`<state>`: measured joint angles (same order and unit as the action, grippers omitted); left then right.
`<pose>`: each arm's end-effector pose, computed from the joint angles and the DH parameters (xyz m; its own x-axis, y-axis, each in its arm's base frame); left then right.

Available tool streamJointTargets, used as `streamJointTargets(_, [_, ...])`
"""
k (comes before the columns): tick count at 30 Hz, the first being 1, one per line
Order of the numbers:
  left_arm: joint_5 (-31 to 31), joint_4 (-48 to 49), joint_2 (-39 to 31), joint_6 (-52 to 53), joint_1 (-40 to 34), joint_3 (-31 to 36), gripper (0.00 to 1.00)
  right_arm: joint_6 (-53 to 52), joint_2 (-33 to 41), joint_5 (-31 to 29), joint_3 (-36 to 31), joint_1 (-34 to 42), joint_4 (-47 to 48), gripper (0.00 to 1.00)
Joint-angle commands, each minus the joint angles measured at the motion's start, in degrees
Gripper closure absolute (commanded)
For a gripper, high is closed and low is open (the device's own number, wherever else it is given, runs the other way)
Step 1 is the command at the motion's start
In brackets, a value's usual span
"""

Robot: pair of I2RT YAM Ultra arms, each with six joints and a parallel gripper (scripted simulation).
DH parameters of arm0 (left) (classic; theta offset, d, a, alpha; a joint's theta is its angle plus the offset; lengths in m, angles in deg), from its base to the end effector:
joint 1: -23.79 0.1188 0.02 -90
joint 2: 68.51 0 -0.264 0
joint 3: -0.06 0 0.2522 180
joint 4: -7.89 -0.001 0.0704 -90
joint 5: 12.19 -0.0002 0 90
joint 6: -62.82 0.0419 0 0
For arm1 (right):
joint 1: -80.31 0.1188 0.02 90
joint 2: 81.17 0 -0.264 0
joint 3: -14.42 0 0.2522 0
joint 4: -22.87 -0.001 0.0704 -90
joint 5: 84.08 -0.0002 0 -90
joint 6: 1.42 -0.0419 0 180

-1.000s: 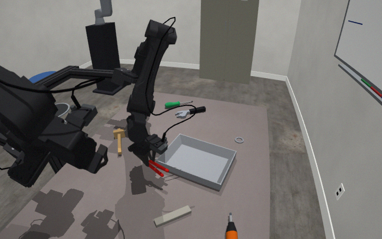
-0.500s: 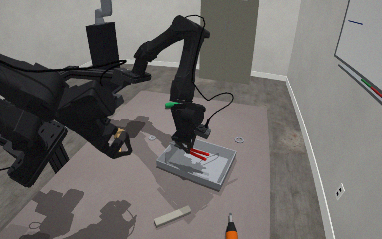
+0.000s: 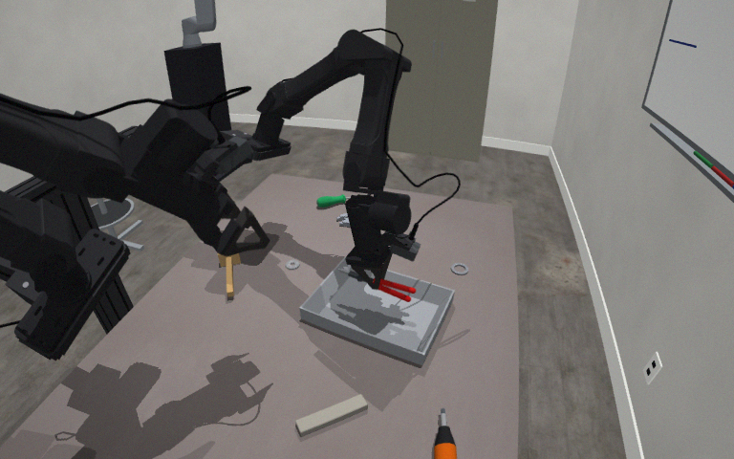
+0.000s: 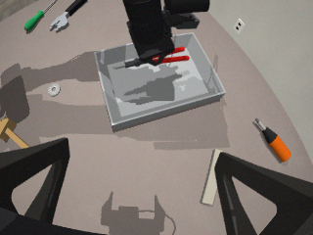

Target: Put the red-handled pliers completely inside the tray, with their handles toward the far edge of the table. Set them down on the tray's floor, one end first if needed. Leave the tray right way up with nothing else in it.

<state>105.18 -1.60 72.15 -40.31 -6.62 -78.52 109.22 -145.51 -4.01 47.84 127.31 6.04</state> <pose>0.3346 -0.1729 -0.0388 -0.8704 0.2770 -0.4070 0.1298 0.9266 0.3529 0.1389 0.1398 0.1444 -0.2464 -0.7733 -0.5842 -0.7781 0.5172 -0.3565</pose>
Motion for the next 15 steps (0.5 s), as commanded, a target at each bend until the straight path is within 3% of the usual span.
streamJointTargets(1, [-0.2, 0.1, -2.6, 0.8, -1.0, -1.8, 0.78, -13.0, -1.7, -6.5, -1.8, 5.6, 9.5, 0.00])
streamJointTargets(9, [-0.1, 0.2, -2.6, 0.8, -1.0, -1.8, 0.78, -23.0, -5.7, -16.0, -4.1, 16.3, 18.4, 0.00])
streamJointTargets(15, [-0.1, 0.2, -2.6, 0.8, -1.0, -1.8, 0.78, -22.8, -6.9, -17.1, -4.3, 17.6, 18.5, 0.00])
